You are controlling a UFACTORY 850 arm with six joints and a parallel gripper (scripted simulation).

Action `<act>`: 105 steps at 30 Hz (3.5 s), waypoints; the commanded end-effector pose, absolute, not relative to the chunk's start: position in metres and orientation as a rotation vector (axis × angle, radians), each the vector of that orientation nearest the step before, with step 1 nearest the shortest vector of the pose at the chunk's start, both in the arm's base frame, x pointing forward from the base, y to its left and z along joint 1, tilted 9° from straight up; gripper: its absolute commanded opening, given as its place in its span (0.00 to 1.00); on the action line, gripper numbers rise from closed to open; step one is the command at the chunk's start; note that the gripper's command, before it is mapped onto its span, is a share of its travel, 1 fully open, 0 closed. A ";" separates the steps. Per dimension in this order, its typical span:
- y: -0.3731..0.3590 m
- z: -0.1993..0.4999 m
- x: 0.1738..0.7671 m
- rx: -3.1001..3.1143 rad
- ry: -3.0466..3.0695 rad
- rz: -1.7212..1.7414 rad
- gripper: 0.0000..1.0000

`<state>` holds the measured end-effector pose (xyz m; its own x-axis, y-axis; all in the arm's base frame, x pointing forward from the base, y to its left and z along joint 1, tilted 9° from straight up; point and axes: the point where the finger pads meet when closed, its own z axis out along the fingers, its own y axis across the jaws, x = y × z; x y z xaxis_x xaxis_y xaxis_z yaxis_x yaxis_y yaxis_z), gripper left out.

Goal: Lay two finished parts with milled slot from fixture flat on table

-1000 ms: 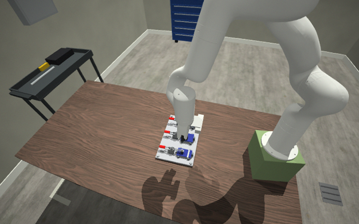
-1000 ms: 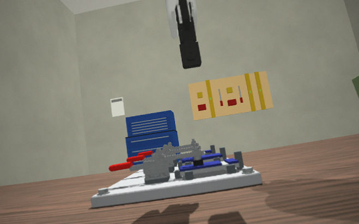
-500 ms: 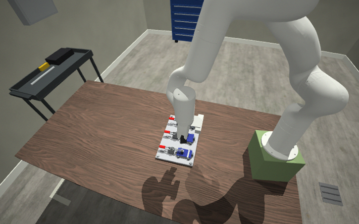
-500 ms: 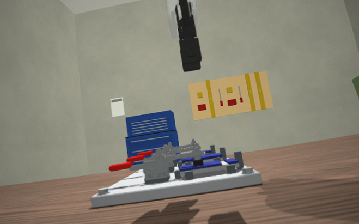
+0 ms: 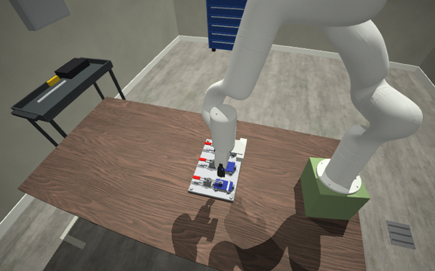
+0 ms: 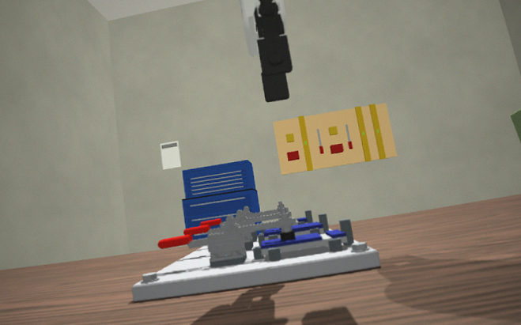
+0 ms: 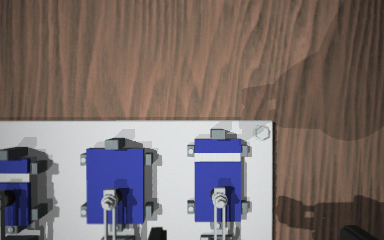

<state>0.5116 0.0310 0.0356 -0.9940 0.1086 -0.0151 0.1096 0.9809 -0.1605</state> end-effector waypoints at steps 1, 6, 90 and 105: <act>0.031 0.036 0.513 0.172 3.118 -0.253 1.00; 0.031 0.036 0.513 0.172 3.118 -0.253 1.00; 0.031 0.036 0.513 0.172 3.118 -0.253 0.48; 0.031 0.036 0.513 0.172 3.118 -0.253 0.48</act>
